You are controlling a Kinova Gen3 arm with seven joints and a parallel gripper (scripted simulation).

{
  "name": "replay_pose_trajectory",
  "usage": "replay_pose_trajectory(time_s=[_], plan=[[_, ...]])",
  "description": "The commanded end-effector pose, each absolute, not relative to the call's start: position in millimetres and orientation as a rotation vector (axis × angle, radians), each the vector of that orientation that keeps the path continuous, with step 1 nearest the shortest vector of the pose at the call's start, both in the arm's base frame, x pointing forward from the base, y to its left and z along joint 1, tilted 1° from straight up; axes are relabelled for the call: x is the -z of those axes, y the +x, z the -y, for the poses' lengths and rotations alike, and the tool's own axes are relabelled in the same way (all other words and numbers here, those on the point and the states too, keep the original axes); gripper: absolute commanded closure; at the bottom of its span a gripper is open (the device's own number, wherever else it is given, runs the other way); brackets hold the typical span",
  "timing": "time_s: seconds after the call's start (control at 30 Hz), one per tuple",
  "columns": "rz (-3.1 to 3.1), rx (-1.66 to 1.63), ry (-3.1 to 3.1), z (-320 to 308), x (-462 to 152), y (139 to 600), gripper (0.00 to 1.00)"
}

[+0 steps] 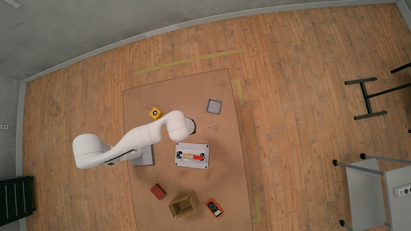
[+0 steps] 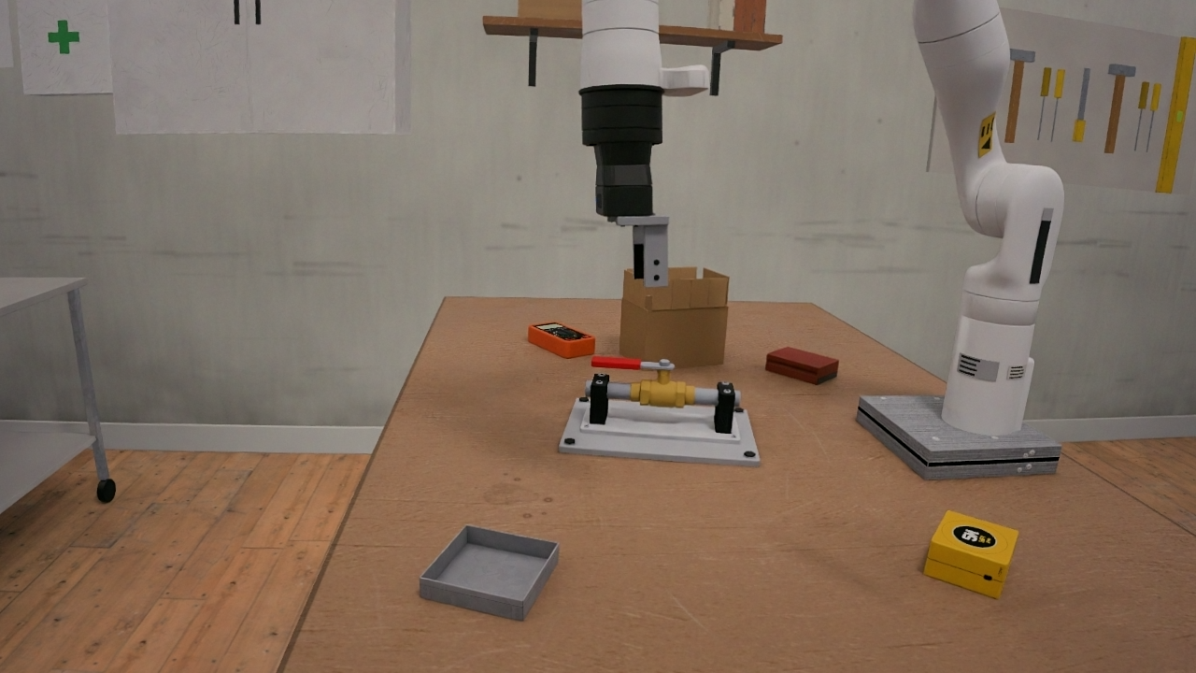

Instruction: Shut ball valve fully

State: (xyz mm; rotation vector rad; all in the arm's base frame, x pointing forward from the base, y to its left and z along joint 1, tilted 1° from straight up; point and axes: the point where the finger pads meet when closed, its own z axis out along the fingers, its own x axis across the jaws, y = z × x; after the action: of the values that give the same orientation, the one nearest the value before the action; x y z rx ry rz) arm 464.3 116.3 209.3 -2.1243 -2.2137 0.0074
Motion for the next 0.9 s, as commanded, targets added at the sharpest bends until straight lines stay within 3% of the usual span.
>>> replay_pose_trajectory(time_s=[0.0,0.6,0.87], plan=[[2.215,-0.004,-2.125,-116,-210,465,0.00],[2.209,-0.004,-2.133,-111,-208,466,0.00],[2.043,-0.008,-2.386,25,-157,484,0.00]])
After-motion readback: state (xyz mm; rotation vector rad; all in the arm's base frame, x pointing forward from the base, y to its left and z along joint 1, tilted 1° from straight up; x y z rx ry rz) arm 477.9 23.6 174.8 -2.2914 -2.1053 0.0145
